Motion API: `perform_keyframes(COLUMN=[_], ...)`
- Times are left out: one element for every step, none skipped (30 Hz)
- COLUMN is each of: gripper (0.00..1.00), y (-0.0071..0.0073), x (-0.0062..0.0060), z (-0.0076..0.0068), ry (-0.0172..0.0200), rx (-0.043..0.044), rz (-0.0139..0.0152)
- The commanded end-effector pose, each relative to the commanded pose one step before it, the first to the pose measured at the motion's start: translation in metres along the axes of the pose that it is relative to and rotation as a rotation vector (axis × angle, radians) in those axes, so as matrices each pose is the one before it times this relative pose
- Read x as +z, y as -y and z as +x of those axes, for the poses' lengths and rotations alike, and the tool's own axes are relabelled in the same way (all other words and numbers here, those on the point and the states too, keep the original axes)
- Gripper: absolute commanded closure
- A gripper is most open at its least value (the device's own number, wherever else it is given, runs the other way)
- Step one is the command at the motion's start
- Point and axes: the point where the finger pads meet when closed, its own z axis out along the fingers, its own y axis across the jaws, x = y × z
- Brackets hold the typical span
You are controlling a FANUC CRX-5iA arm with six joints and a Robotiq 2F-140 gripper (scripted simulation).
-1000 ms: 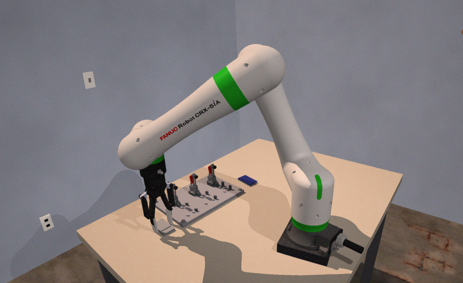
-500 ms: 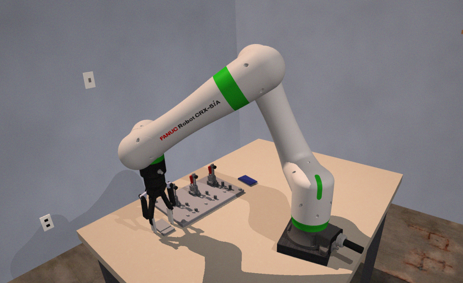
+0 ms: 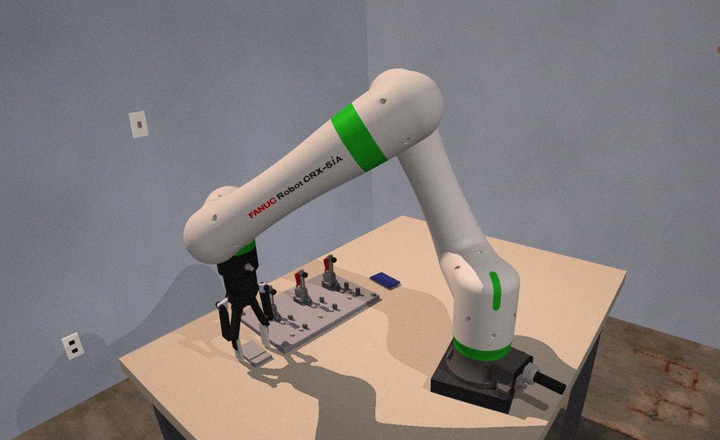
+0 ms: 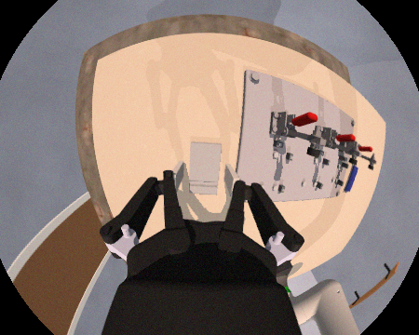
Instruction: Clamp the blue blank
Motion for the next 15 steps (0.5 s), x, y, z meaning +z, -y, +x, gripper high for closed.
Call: perform_keyframes(gripper=[0.53,0.53,0.53,0.53,0.53,0.53,0.53,0.53,0.53,0.53,0.53,0.53,0.53,0.53,0.53], y=[0.00009,0.00000,0.00000,0.00000,0.00000,0.00000,0.00000,0.00000,0.00000,0.00000,0.00000,0.00000,0.00000,0.00000,0.00000], x=[-0.00020,-0.00005,-0.00032,-0.00080,0.00000,0.00000,-0.00144,-0.00218,-0.00296,-0.00376,-0.00452,-0.00521,-0.00581,-0.00630,-0.00666], z=[0.00017,0.00000,0.00000,0.00000,0.00000,0.00000,0.00000,0.00000,0.00000,0.00000,0.00000,0.00000,0.00000,0.00000,0.00000], ry=[-0.00040,0.00000,0.00000,0.00000,0.00000,0.00000,0.00000,0.00000,0.00000,0.00000,0.00000,0.00000,0.00000,0.00000,0.00000], rx=[0.00003,0.00000,0.00000,0.00000,0.00000,0.00000,0.00000,0.00000,0.00000,0.00000,0.00000,0.00000,0.00000,0.00000,0.00000], rz=[0.00019,0.00000,0.00000,0.00000,0.00000,0.00000,0.00000,0.00000,0.00000,0.00000,0.00000,0.00000,0.00000,0.00000,0.00000])
